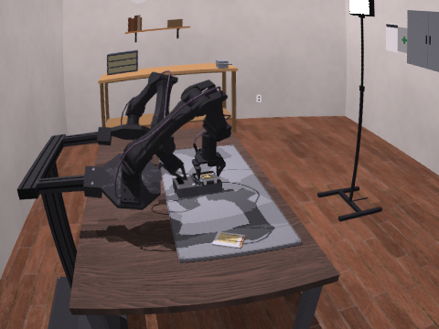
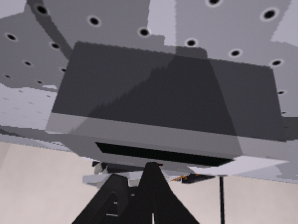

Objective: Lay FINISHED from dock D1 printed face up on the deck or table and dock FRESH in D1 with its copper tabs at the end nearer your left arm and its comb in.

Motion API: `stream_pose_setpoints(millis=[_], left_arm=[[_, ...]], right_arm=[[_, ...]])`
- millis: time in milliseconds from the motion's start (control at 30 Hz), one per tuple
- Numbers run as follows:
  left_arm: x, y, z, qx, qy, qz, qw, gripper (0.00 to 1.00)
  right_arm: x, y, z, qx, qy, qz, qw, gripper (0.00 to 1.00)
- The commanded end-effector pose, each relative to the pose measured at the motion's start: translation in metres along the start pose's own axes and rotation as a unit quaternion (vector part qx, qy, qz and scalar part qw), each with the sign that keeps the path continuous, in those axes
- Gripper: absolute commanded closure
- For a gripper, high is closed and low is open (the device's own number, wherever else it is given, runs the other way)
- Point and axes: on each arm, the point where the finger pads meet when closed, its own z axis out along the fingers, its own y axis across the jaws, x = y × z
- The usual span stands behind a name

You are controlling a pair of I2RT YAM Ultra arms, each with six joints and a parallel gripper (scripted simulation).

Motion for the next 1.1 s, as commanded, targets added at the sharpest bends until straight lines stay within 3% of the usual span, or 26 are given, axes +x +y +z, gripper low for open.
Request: stream_pose_setpoints(millis=[0,1067], left_arm=[[-0.0593,-0.0412,0.0223,0.042,-0.075,0.061,0.994,1.00],[-0.0593,-0.0412,0.0223,0.042,-0.075,0.061,0.994,1.00]], right_arm=[[-0.0118,0.0070,0.0018,-0.001,-0.003,-0.015,1.000,1.00],[-0.0168,0.0070,0.0025,-0.001,-0.003,-0.015,1.000,1.00]])
